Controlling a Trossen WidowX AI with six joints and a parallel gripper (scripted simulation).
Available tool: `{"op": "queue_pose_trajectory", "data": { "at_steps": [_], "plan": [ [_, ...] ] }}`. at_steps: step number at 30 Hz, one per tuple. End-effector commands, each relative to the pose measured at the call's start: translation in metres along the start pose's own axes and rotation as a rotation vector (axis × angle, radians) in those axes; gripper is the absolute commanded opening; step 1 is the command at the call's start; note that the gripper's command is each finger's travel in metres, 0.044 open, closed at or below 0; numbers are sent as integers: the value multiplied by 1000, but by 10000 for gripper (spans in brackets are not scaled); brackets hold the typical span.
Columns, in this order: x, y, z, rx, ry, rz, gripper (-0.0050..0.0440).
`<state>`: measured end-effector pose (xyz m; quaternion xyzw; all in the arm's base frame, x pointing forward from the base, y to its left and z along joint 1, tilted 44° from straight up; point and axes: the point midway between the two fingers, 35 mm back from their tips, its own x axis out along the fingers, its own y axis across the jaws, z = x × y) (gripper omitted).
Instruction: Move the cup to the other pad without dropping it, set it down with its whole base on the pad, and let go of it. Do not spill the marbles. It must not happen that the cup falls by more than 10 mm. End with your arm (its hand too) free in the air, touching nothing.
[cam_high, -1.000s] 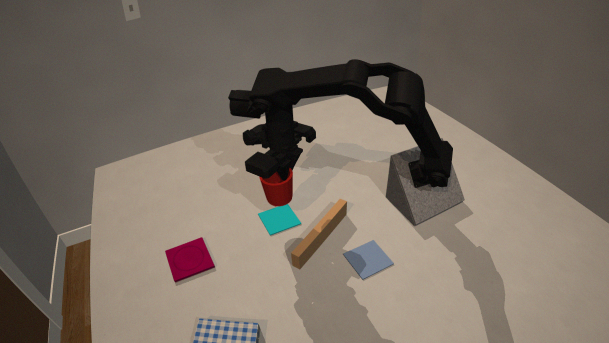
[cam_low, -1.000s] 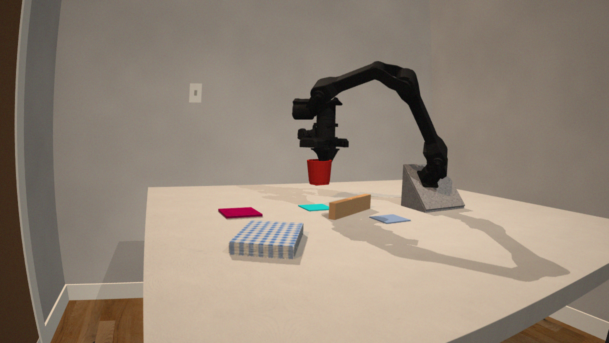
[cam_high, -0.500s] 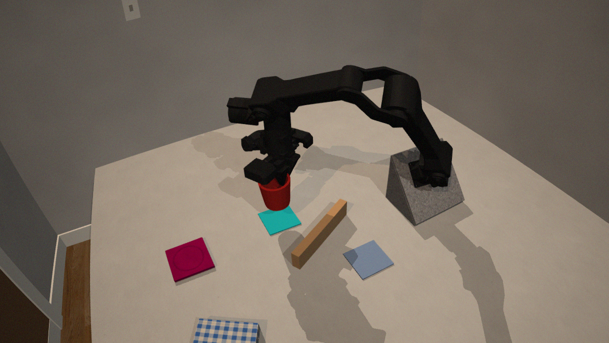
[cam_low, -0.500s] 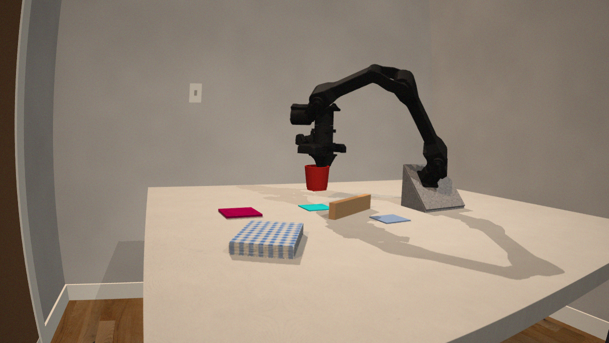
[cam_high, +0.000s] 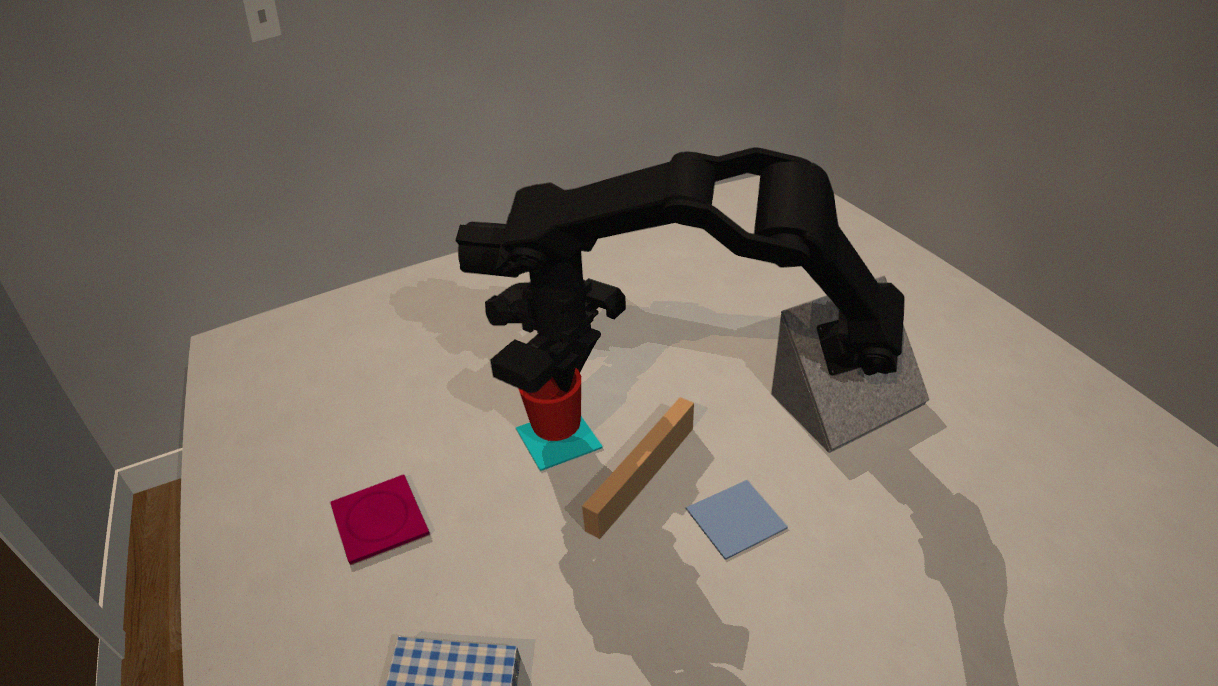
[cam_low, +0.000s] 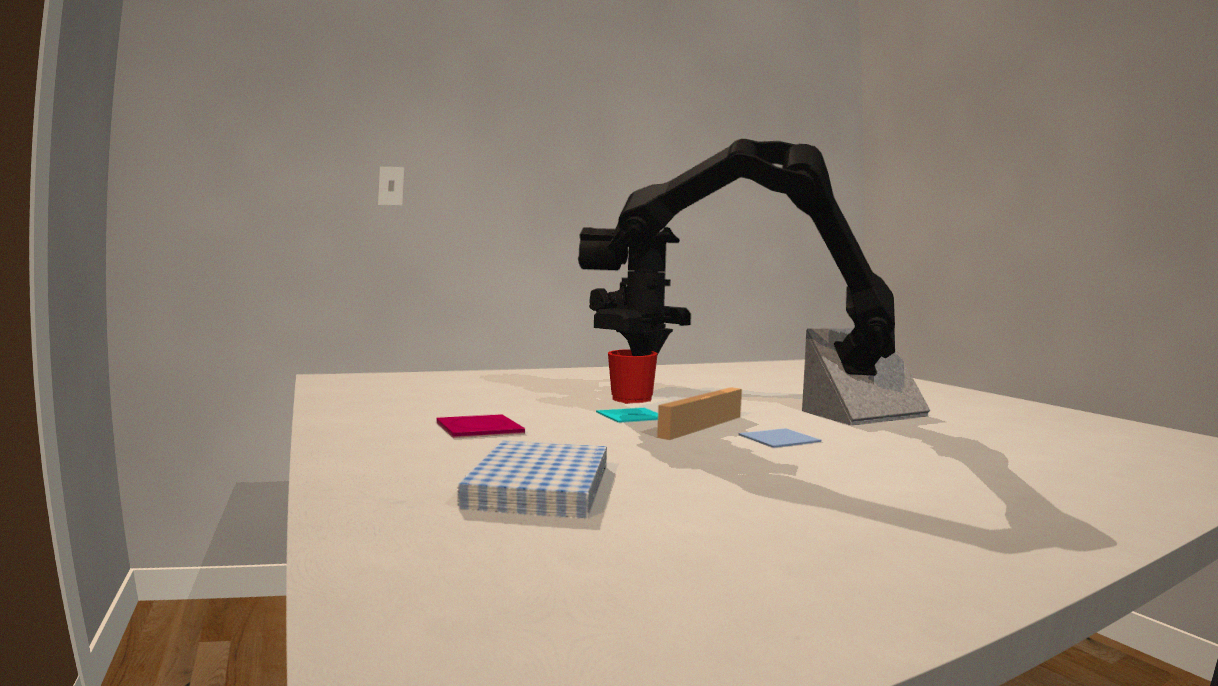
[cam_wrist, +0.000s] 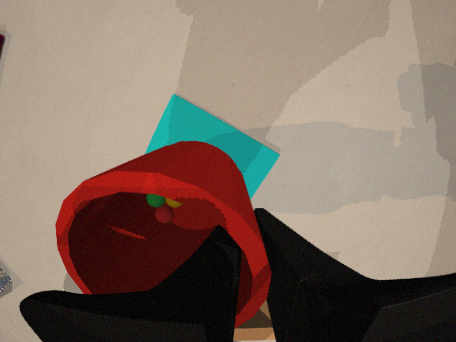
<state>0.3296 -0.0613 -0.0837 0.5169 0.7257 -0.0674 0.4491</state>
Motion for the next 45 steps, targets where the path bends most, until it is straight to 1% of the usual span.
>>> {"op": "queue_pose_trajectory", "data": {
  "at_steps": [1, 5, 24, 29, 30, 41, 45],
  "plan": [
    [6, 3, 0, -1, -9, 8, 0],
    [12, 2, 0, -1, -8, 9, 0],
    [9, 4, 1, -12, -15, 6, 0],
    [9, 4, 1, -12, -15, 6, 120],
    [9, 4, 1, -12, -15, 6, 128],
    [6, 4, 1, -11, -15, 6, 128],
    [-2, 4, 1, -9, -15, 6, 128]
  ]
}}
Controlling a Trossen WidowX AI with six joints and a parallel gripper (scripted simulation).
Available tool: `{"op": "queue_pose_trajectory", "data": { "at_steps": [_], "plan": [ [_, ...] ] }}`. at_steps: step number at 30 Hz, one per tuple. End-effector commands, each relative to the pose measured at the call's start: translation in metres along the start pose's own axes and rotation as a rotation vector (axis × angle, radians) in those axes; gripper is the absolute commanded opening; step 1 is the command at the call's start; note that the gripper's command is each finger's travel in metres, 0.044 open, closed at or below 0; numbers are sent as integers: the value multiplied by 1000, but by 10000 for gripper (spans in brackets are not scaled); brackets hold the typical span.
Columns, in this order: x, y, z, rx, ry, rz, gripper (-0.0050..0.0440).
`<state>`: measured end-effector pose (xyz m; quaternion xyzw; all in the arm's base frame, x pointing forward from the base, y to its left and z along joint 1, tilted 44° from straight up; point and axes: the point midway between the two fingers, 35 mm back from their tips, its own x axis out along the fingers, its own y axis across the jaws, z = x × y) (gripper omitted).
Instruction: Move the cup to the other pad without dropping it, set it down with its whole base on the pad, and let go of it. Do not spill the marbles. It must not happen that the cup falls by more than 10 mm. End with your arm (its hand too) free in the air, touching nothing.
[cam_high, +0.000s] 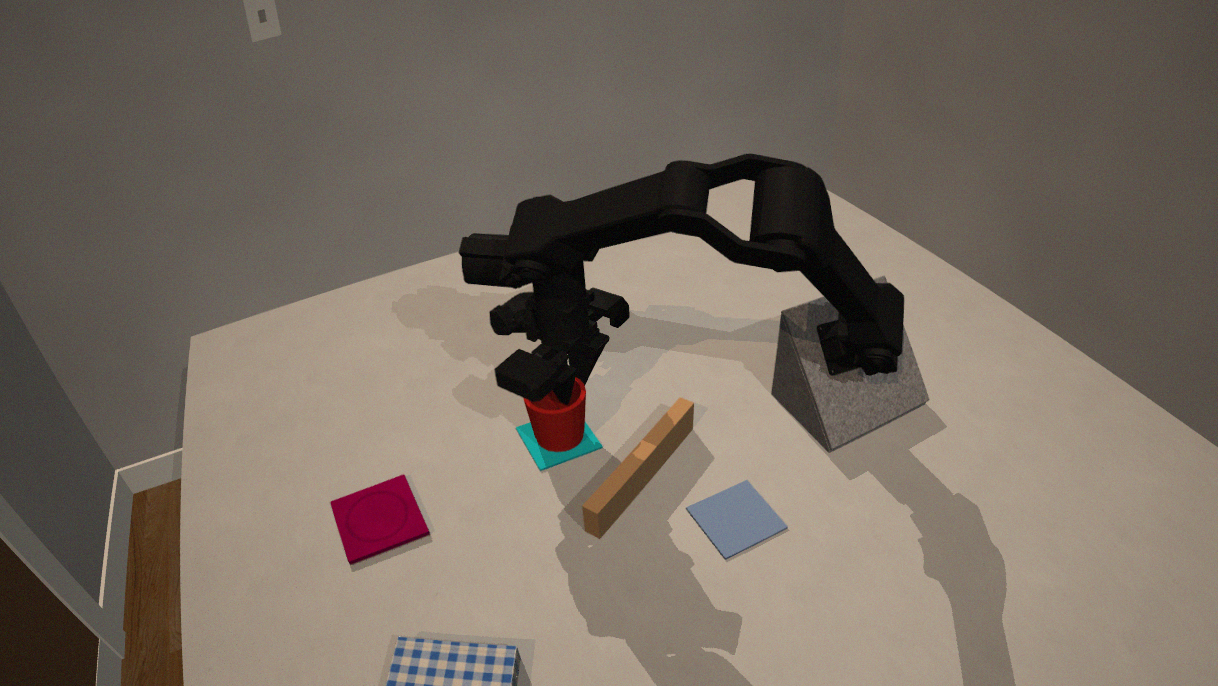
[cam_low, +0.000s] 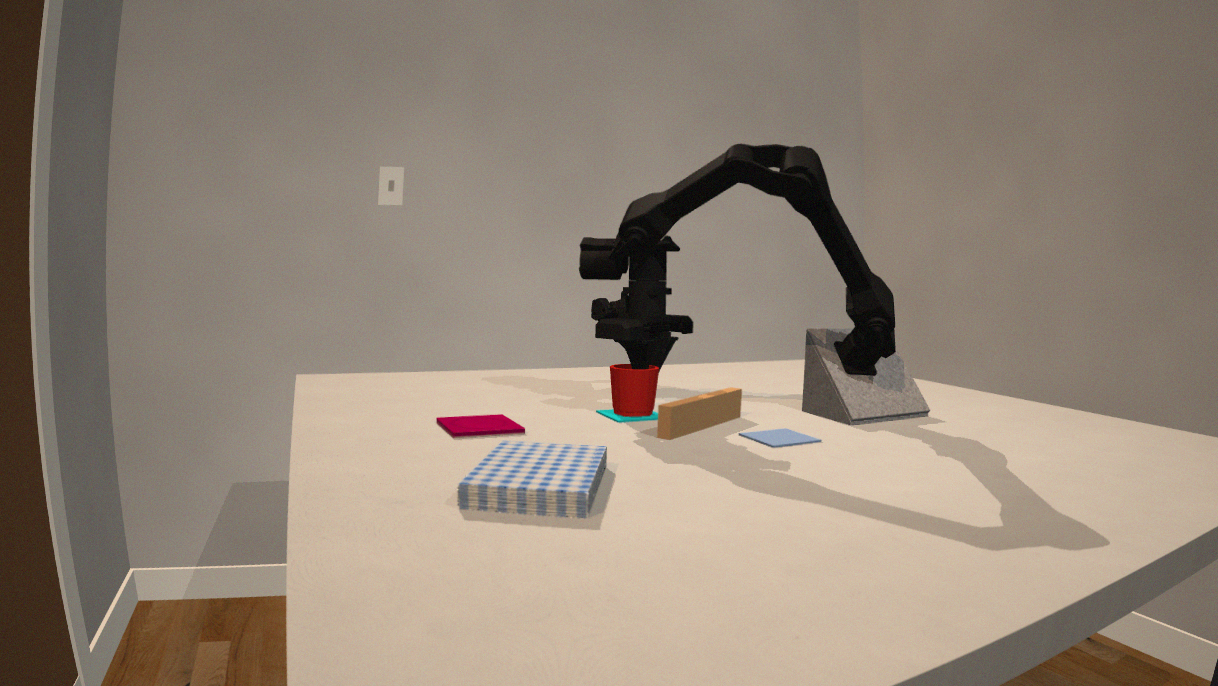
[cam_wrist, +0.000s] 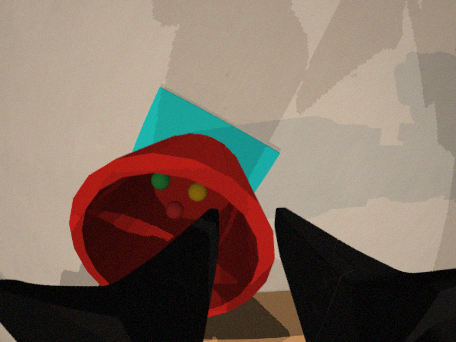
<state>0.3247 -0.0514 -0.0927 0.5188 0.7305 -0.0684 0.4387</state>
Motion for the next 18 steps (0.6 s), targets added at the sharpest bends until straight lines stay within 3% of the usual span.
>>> {"op": "queue_pose_trajectory", "data": {
  "at_steps": [1, 18],
  "plan": [
    [-18, 6, 4, -22, -33, 11, 128],
    [-54, 1, -1, -14, -28, 11, 128]
  ]
}}
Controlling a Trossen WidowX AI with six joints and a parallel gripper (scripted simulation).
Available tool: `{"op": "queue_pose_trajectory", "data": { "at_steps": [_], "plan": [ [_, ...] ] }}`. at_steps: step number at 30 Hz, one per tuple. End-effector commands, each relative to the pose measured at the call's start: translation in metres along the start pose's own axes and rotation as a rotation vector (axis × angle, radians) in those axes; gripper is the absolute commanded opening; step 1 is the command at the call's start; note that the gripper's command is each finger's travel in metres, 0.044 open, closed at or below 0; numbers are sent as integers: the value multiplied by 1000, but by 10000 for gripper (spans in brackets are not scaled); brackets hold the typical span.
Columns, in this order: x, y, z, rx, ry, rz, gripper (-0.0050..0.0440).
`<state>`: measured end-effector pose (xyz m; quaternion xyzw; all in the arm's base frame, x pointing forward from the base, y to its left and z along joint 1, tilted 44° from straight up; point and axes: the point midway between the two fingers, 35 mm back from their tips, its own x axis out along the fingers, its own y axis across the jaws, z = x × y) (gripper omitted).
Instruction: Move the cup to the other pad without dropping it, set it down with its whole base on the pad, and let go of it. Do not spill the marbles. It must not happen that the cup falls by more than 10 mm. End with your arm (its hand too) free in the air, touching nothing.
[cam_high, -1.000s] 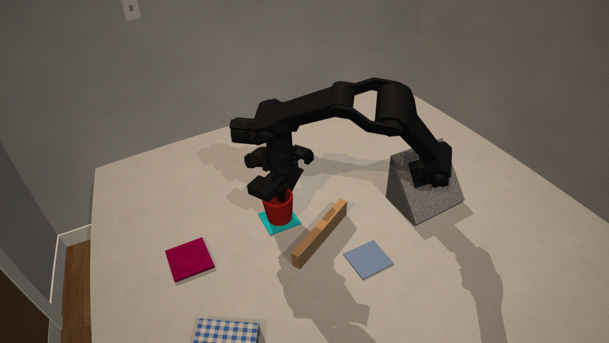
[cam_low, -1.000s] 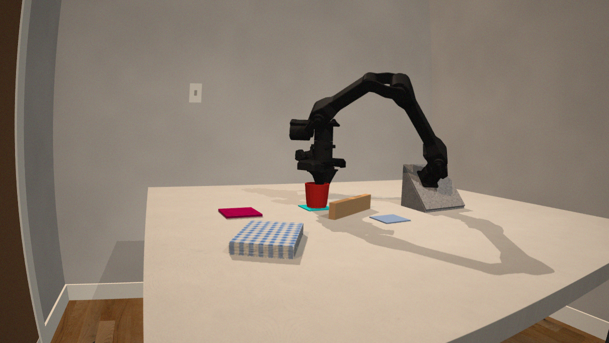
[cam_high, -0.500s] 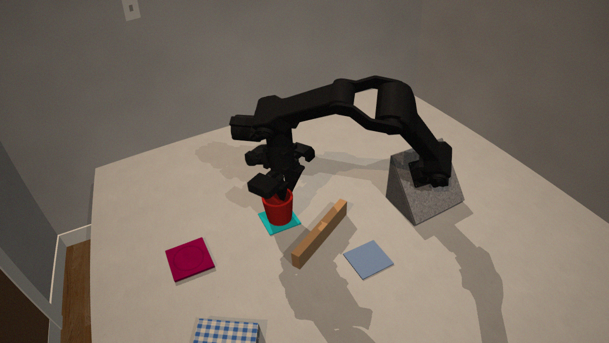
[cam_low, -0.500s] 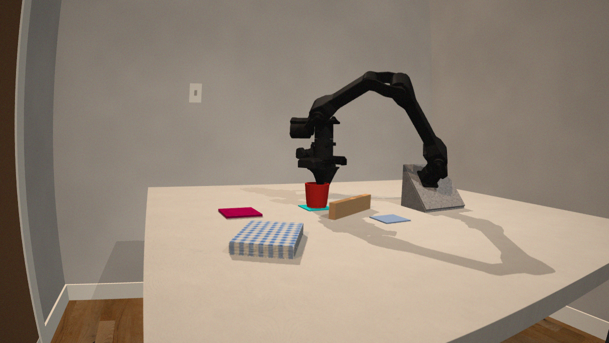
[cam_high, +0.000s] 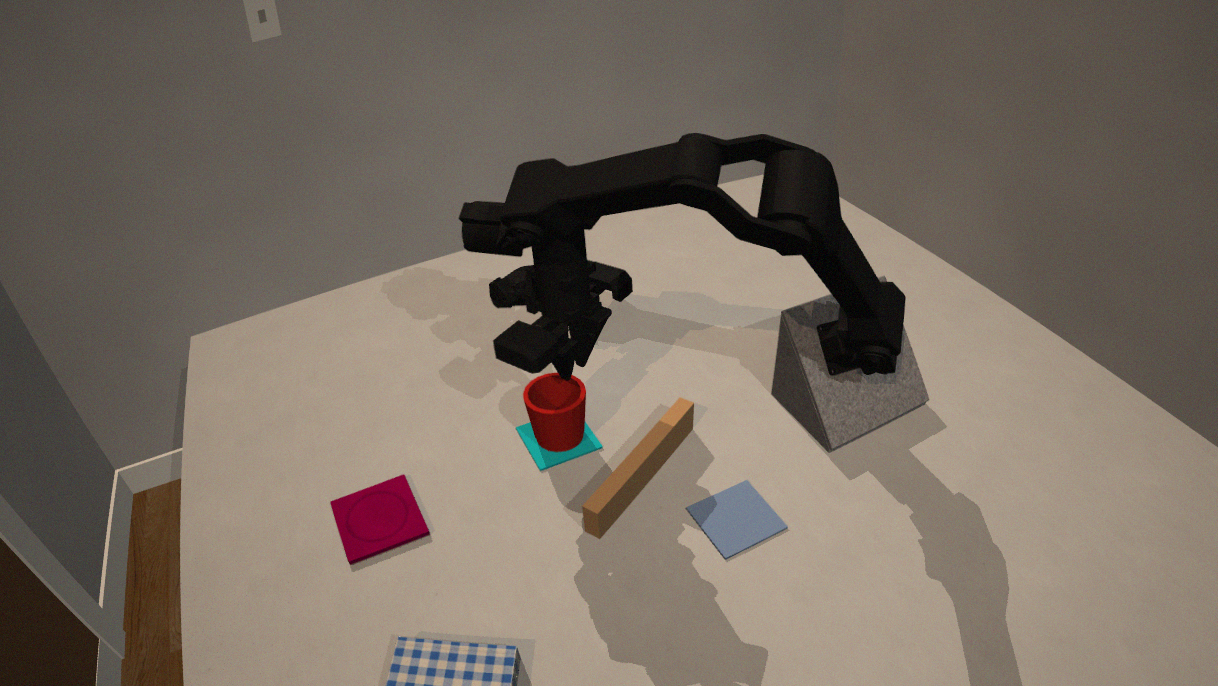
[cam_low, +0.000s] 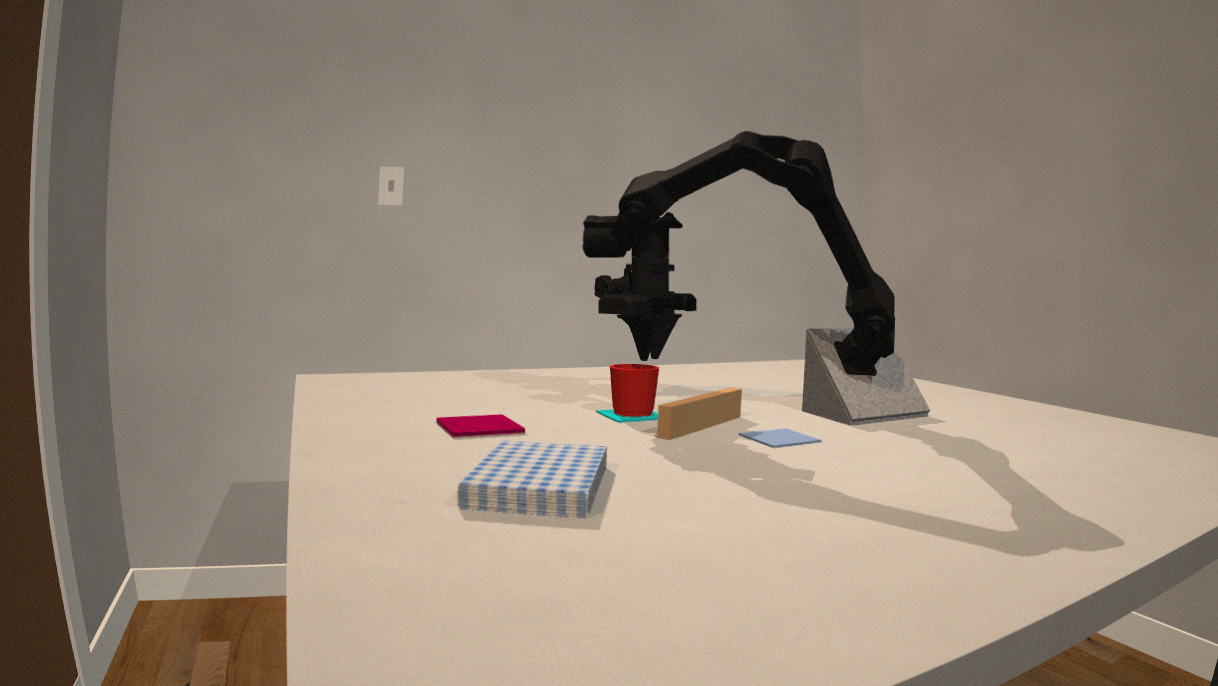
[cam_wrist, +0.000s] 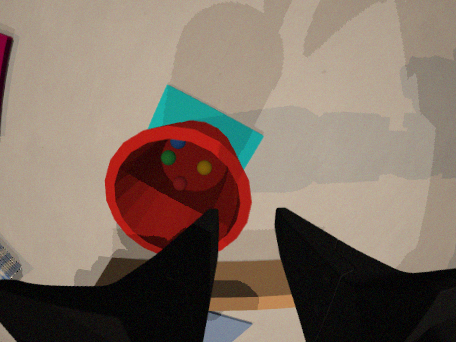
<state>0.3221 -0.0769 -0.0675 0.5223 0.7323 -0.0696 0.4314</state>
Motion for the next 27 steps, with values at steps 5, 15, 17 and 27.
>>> {"op": "queue_pose_trajectory", "data": {
  "at_steps": [5, 15, 17, 27],
  "plan": [
    [-19, 3, 0, -26, -40, 10, 128],
    [-14, 2, 0, -17, -29, 10, 272],
    [-14, 2, 0, -17, -29, 10, 320],
    [-44, 2, -2, -22, -36, 9, 440]
  ]
}}
